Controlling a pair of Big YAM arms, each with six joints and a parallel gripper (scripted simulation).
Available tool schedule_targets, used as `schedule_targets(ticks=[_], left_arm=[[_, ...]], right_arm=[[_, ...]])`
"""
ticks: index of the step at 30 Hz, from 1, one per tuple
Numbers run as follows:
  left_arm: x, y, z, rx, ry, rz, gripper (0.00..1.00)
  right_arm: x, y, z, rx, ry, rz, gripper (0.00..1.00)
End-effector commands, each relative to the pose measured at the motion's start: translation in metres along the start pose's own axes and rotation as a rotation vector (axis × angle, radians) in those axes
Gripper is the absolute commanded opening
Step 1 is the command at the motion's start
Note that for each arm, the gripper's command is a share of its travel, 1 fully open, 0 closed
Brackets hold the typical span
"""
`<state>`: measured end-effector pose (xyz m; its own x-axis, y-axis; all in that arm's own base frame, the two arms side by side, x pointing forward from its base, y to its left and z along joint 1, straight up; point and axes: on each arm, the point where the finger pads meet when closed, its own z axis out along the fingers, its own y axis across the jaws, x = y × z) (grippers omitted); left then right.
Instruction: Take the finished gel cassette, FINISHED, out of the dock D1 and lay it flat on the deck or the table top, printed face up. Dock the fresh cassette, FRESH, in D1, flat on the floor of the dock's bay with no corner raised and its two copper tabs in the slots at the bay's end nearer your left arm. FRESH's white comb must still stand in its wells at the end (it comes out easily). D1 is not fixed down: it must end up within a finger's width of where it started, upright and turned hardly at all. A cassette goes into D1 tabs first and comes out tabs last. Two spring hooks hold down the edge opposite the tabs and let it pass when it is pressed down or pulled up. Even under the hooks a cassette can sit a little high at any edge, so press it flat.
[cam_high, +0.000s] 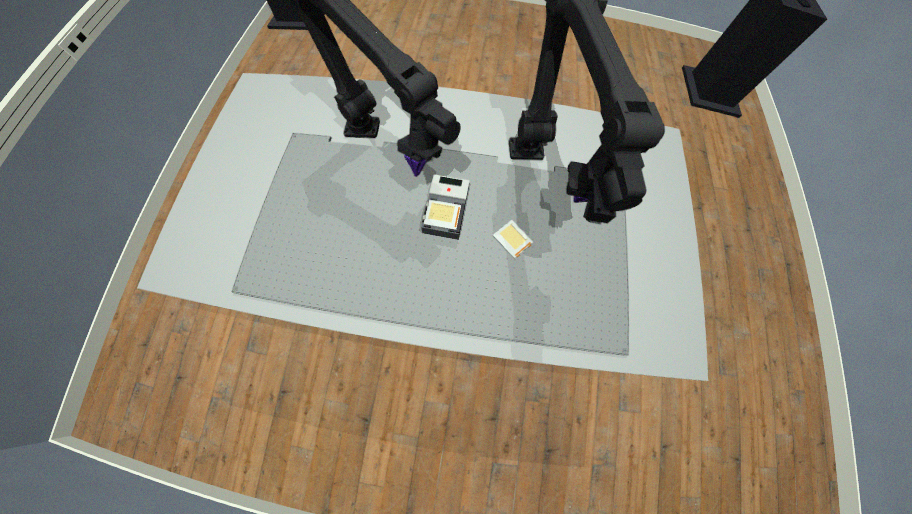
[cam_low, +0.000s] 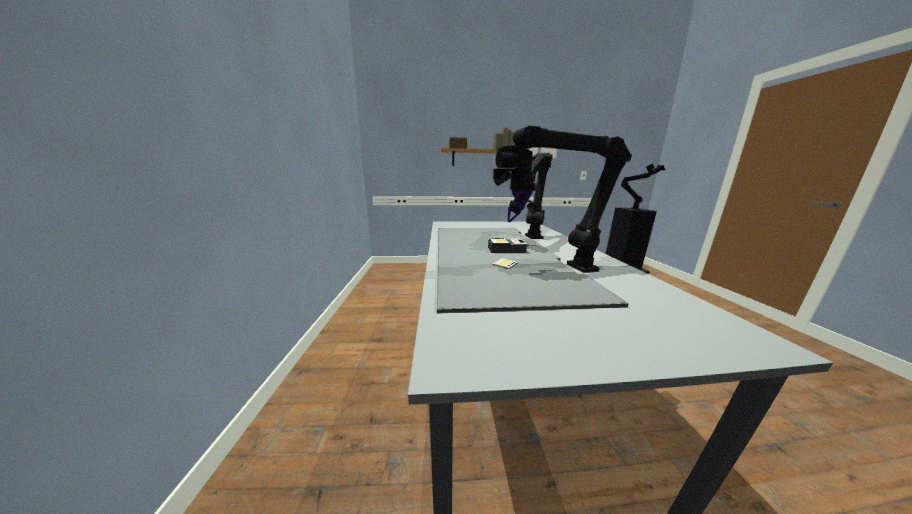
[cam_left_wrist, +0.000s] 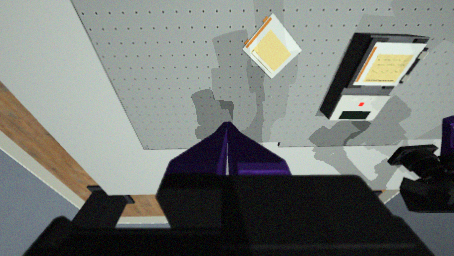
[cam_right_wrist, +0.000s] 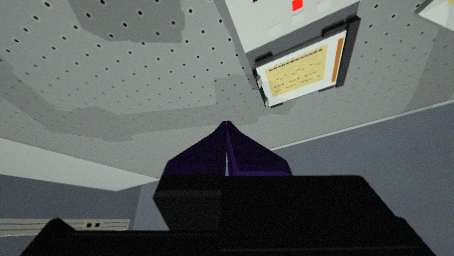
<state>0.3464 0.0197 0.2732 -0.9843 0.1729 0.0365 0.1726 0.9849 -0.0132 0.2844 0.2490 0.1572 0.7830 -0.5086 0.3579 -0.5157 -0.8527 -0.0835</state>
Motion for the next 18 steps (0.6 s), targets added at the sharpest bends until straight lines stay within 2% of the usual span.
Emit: schedule_targets(ticks=[1, 10, 18], left_arm=[[-0.011, 0.004, -0.02, -0.013, -0.037, -0.009, 0.0], [-0.011, 0.004, -0.02, -0.013, -0.037, -0.009, 0.0], [-0.011, 0.004, -0.02, -0.013, -0.037, -0.009, 0.0]], right_arm=[[-0.009, -0.012, 0.0, 0.028, 0.01, -0.119, 0.0], [-0.052, -0.023, -0.005, 0.088, 0.048, -0.41, 0.0], [-0.054, -0.023, -0.005, 0.091, 0.05, -0.426, 0.0]])
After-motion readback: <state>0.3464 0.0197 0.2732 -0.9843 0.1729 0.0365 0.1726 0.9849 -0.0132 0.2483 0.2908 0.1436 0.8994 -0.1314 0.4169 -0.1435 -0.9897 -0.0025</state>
